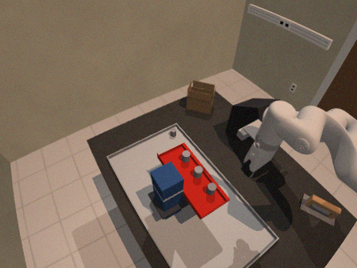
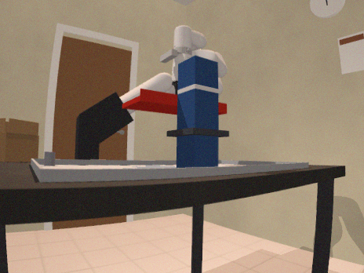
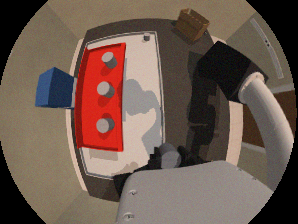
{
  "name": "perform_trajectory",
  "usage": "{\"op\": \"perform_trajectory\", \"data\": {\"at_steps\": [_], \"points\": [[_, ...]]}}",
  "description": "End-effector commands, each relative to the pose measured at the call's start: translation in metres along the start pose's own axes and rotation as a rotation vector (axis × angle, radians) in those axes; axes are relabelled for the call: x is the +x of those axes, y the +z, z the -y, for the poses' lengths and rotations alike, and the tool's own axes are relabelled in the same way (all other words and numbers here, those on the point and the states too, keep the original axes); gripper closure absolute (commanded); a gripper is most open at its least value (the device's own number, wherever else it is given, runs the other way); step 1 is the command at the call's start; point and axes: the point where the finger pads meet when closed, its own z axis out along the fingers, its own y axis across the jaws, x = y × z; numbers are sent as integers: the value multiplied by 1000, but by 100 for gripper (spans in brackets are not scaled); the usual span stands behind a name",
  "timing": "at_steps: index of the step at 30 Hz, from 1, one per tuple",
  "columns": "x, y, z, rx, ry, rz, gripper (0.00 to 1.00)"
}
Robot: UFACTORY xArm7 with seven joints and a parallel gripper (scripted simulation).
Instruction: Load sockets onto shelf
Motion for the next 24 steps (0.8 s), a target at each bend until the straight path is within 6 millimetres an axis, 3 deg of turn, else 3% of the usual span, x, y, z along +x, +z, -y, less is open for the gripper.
{"op": "perform_trajectory", "data": {"at_steps": [1, 4, 7, 9, 11, 24], "points": [[10, -1, 27, -17, 24, -14, 100], [14, 1, 73, -24, 29, -15, 100], [12, 1, 89, -19, 23, -11, 100], [5, 0, 115, -5, 7, -1, 100], [0, -1, 129, 5, -4, 5, 100], [-1, -2, 132, 7, -6, 6, 100]]}}
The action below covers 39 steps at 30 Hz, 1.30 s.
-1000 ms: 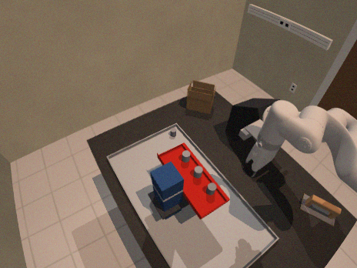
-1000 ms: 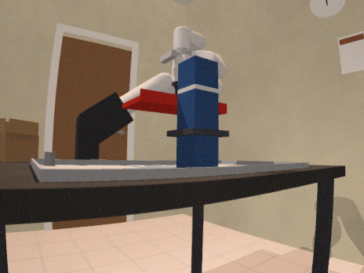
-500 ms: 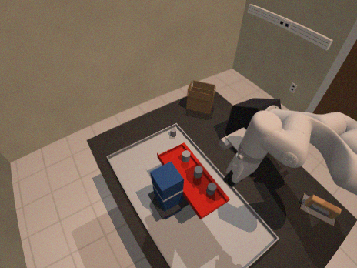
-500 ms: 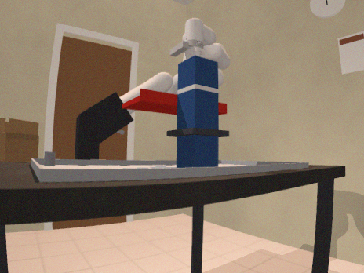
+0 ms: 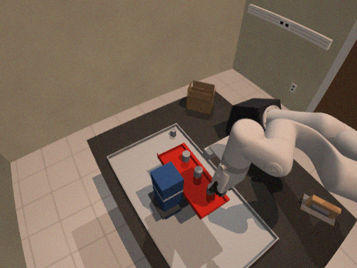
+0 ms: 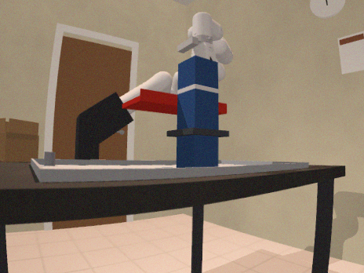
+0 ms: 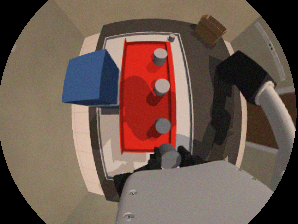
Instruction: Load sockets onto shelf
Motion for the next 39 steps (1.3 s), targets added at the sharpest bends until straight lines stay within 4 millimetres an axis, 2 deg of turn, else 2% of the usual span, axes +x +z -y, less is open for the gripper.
{"op": "perform_trajectory", "data": {"at_steps": [1, 8, 15, 25, 32, 39], "points": [[0, -1, 2, -3, -3, 6, 100], [-1, 7, 2, -3, -3, 6, 100], [-1, 26, 3, -3, -3, 6, 100], [-1, 28, 3, -3, -3, 6, 100], [-1, 43, 3, -3, -3, 6, 100], [-1, 44, 3, -3, -3, 6, 100]]}}
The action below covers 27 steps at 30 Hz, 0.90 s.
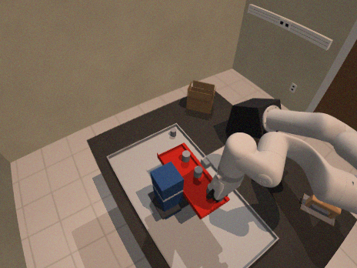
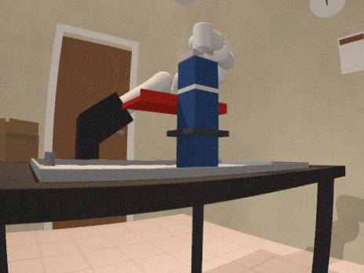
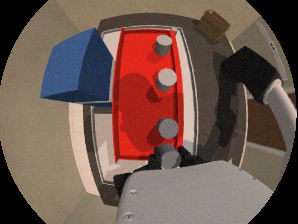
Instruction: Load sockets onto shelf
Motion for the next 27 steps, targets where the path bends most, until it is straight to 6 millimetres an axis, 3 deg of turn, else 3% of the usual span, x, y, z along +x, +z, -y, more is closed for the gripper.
{"op": "perform_trajectory", "data": {"at_steps": [1, 27], "points": [[0, -2, 1, 5, 0, -1, 100], [0, 3, 1, 5, 0, -1, 100]]}}
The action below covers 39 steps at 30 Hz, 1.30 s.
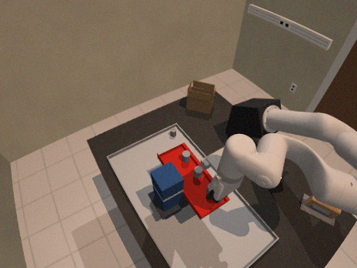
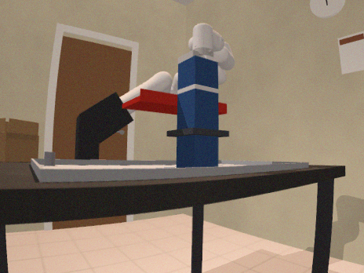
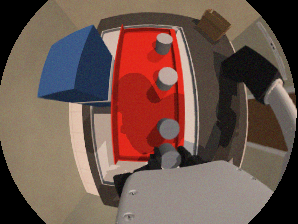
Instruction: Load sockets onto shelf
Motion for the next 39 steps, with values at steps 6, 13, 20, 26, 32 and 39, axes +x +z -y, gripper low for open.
{"op": "perform_trajectory", "data": {"at_steps": [6, 13, 20, 26, 32, 39], "points": [[0, 0, 1, 5, 0, -1, 100], [0, 2, 1, 5, 0, -1, 100], [0, 3, 1, 5, 0, -1, 100], [0, 3, 1, 5, 0, -1, 100], [0, 5, 1, 5, 0, -1, 100], [0, 8, 1, 5, 0, -1, 100]]}}
